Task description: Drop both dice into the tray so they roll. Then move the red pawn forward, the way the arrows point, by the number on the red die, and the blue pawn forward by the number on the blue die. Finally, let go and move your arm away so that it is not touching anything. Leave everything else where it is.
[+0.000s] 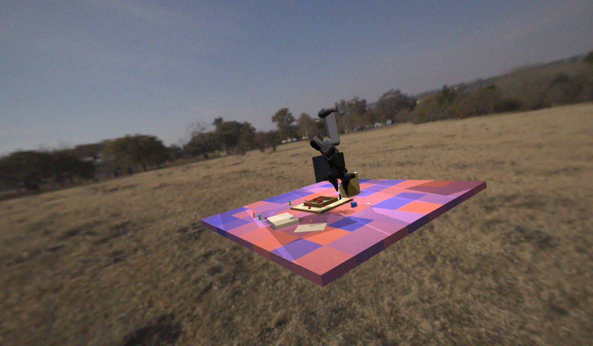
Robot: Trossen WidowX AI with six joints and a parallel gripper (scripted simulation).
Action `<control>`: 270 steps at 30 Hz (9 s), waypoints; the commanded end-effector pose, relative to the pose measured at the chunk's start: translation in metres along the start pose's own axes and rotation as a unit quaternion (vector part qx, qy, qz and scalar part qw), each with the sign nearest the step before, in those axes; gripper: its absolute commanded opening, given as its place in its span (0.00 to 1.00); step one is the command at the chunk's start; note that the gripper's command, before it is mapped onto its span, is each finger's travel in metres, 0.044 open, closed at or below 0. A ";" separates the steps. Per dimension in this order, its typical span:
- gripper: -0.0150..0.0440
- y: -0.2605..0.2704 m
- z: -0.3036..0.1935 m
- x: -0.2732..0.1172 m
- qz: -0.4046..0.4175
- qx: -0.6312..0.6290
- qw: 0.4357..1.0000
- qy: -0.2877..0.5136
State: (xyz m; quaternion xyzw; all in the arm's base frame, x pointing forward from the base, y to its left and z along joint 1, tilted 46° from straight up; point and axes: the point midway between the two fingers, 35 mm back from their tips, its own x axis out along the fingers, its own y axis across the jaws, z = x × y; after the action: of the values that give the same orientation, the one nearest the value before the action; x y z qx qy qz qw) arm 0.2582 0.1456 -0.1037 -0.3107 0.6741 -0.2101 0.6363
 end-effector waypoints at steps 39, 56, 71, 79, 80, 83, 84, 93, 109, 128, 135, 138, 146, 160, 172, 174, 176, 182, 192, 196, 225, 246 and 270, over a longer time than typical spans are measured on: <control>0.72 0.058 -0.015 0.067 -0.012 0.211 0.977 0.003; 0.54 0.057 -0.015 0.085 -0.013 0.211 0.977 0.003; 0.25 0.058 -0.013 0.064 -0.011 0.211 0.977 0.003; 0.25 0.057 -0.013 -0.007 -0.010 0.210 0.978 0.004; 0.25 0.057 -0.014 -0.016 -0.010 0.210 0.978 0.004; 0.25 0.054 -0.018 -0.037 -0.010 0.210 0.978 0.004; 0.25 0.054 -0.018 -0.038 -0.011 0.210 0.978 0.004; 0.25 0.039 -0.015 -0.038 -0.009 0.146 0.989 0.005; 0.25 -0.014 -0.009 -0.034 -0.005 -0.085 0.996 0.005; 0.25 -0.075 -0.015 -0.022 -0.006 -0.351 0.936 0.008; 0.25 -0.097 -0.021 -0.016 -0.007 -0.443 0.897 0.010; 0.25 -0.105 -0.020 -0.014 -0.007 -0.478 0.878 0.010; 0.25 -0.126 0.002 -0.008 -0.007 -0.555 0.832 0.011; 0.25 -0.154 0.026 0.001 -0.009 -0.639 0.769 0.017; 0.25 -0.150 0.017 0.012 0.125 -0.630 0.764 -0.070; 0.25 -0.149 0.017 0.013 0.149 -0.626 0.760 -0.093; 0.25 -0.148 0.016 0.014 0.171 -0.622 0.755 -0.118; 0.25 -0.148 0.017 0.014 0.223 -0.607 0.736 -0.201; 0.25 -0.149 0.017 0.015 0.254 -0.586 0.708 -0.300; 0.25 -0.170 0.022 -0.008 0.254 -0.586 0.708 -0.300; 0.48 -0.178 0.022 -0.014 0.253 -0.585 0.711 -0.298; 1.00 -0.154 0.024 -0.015 0.019 -0.638 0.770 0.003; 0.59 -0.180 0.102 0.012 -0.019 0.054 0.998 0.004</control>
State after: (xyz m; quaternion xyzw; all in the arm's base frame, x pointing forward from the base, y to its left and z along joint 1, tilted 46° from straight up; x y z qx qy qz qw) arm 0.3499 0.0412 0.0055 -0.4765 0.7094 0.0036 0.5193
